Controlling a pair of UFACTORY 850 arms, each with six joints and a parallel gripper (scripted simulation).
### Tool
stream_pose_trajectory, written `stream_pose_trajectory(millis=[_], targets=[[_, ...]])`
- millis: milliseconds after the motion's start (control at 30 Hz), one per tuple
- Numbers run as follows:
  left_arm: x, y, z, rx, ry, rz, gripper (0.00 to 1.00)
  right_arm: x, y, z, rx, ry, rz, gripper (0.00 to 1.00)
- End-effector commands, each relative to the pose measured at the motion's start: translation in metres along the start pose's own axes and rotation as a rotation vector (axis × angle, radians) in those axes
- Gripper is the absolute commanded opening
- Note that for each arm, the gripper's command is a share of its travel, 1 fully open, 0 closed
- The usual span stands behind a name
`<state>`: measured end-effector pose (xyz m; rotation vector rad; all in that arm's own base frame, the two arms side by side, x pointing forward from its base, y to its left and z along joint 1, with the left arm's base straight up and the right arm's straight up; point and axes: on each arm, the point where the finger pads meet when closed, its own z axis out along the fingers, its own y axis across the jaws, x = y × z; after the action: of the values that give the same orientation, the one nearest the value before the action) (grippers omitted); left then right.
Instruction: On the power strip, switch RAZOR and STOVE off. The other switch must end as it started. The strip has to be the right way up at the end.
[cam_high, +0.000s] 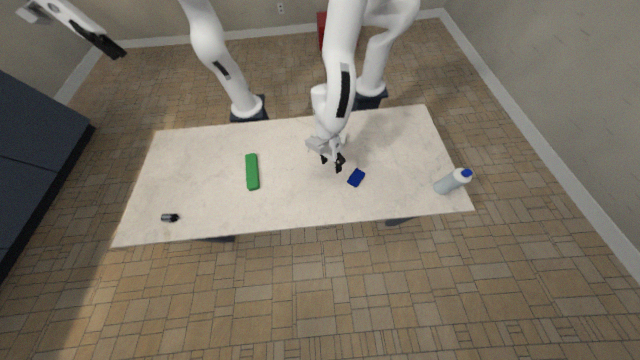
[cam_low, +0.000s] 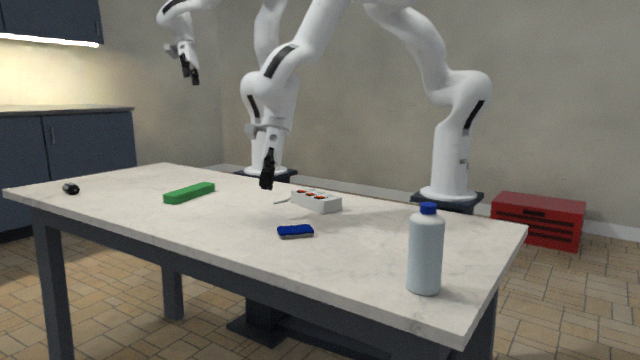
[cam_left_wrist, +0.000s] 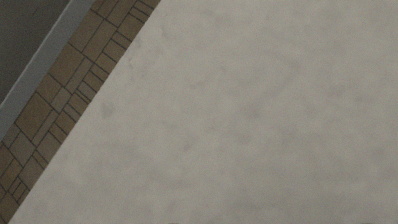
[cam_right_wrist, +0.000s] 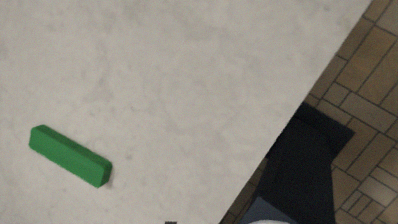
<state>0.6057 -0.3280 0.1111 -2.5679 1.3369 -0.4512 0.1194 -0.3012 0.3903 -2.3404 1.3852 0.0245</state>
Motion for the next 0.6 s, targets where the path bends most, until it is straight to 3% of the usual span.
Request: stream_pose_trajectory(millis=[0, 333, 567], targets=[[0.001, -0.001, -0.001, 0.001, 0.002, -0.001, 1.00, 0.005, 0.019, -0.017, -0.051, 0.036, 0.071, 1.00], [0.001, -0.001, -0.001, 0.001, 0.002, -0.001, 1.00, 0.005, 0.073, -0.074, -0.184, 0.181, 0.308, 1.00], [0.001, -0.001, -0.001, 0.001, 0.002, -0.001, 1.00, 0.002, 0.092, -0.096, -0.228, 0.236, 0.392, 1.00]])
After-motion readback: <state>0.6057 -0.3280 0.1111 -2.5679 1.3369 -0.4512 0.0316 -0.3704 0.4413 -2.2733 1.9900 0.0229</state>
